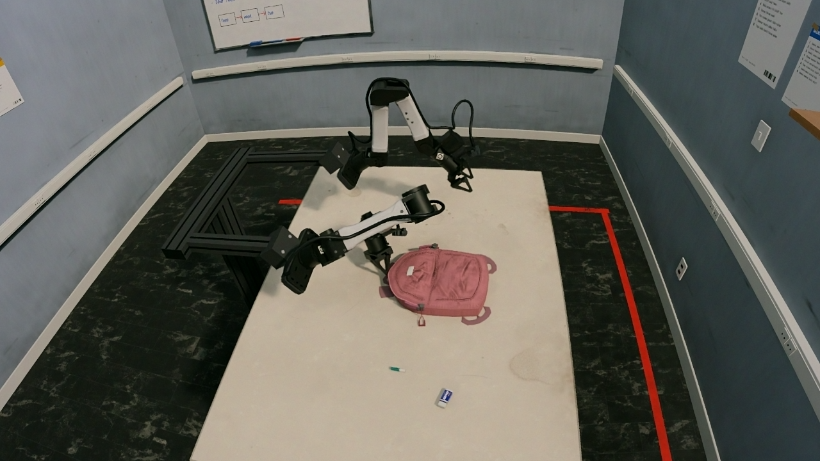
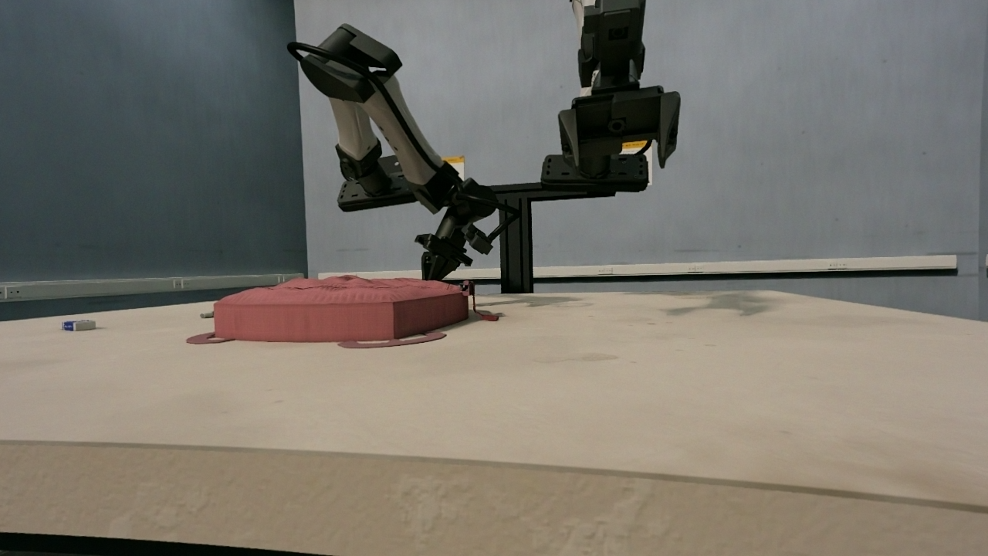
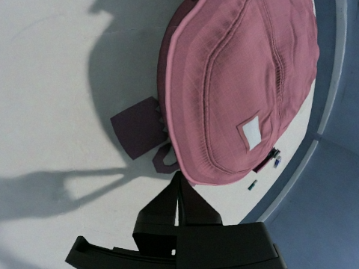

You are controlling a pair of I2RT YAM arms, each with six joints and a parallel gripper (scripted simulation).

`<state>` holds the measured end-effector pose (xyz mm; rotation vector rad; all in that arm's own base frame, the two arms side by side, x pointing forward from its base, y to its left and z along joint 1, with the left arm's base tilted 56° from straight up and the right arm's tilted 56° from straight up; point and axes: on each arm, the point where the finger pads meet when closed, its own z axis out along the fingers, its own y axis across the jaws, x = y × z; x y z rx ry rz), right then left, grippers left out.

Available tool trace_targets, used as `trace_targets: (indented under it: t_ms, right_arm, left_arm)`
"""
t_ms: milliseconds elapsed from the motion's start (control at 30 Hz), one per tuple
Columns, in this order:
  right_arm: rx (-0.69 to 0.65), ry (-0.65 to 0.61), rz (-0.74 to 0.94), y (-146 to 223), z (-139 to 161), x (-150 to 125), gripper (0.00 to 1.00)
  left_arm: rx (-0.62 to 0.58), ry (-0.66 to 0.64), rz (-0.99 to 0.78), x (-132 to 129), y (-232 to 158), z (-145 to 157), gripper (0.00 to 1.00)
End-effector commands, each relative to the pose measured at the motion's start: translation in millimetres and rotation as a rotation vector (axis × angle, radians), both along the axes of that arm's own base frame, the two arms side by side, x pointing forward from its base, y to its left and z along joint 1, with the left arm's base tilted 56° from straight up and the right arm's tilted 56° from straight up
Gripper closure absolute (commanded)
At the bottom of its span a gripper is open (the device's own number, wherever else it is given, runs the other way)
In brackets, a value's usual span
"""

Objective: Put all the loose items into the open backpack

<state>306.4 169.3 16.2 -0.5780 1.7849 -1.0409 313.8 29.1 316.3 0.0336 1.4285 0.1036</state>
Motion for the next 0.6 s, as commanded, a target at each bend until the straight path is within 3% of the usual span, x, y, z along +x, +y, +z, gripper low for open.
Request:
trace_targets:
  t_ms: [0,567]
  right_arm:
    - [0.004,-0.013,0.002,-3.5,2.2,5.0,1.0]
    - [0.0,-0.016,-0.004,-12.8,4.3,17.2,1.0]
  left_arm:
    - [0.003,-0.02,0.001,-2.1,0.1,7.0,0.1]
    - [0.003,-0.02,0.001,-2.1,0.1,7.0,0.1]
